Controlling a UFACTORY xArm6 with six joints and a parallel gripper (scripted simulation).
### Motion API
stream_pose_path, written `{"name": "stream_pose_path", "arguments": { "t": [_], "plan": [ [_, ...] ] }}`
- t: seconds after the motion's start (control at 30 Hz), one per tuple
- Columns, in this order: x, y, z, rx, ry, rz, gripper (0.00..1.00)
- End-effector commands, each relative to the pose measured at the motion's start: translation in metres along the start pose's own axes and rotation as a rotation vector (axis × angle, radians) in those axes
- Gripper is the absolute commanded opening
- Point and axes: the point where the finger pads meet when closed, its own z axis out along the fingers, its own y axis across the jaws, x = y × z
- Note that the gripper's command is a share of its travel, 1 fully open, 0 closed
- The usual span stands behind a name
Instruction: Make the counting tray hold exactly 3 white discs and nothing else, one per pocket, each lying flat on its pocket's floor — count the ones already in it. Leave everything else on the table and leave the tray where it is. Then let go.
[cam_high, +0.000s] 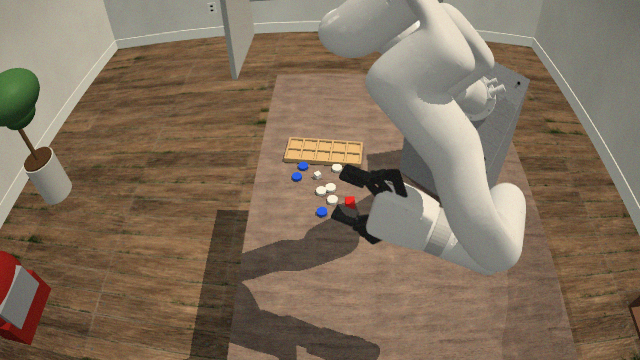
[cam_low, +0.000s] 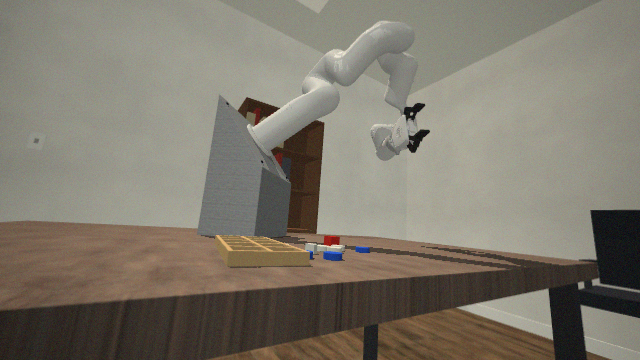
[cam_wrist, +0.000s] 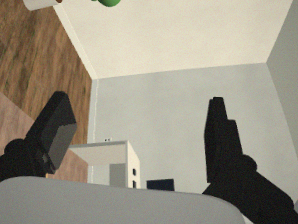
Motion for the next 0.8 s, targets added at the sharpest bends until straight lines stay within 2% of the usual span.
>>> {"name": "stream_pose_path", "arguments": {
  "t": [0.0, 0.53, 0.57, 0.77],
  "plan": [
    [0.0003, 0.0004, 0.0001, 0.000, -0.001, 0.002, 1.00],
    [0.0003, 0.0004, 0.0001, 0.000, -0.001, 0.002, 1.00],
    [0.0002, 0.0004, 0.0001, 0.000, -0.001, 0.001, 0.47],
    [-0.0077, -0.0046, 0.0026, 0.004, -0.024, -0.045, 0.47]
  ]
}}
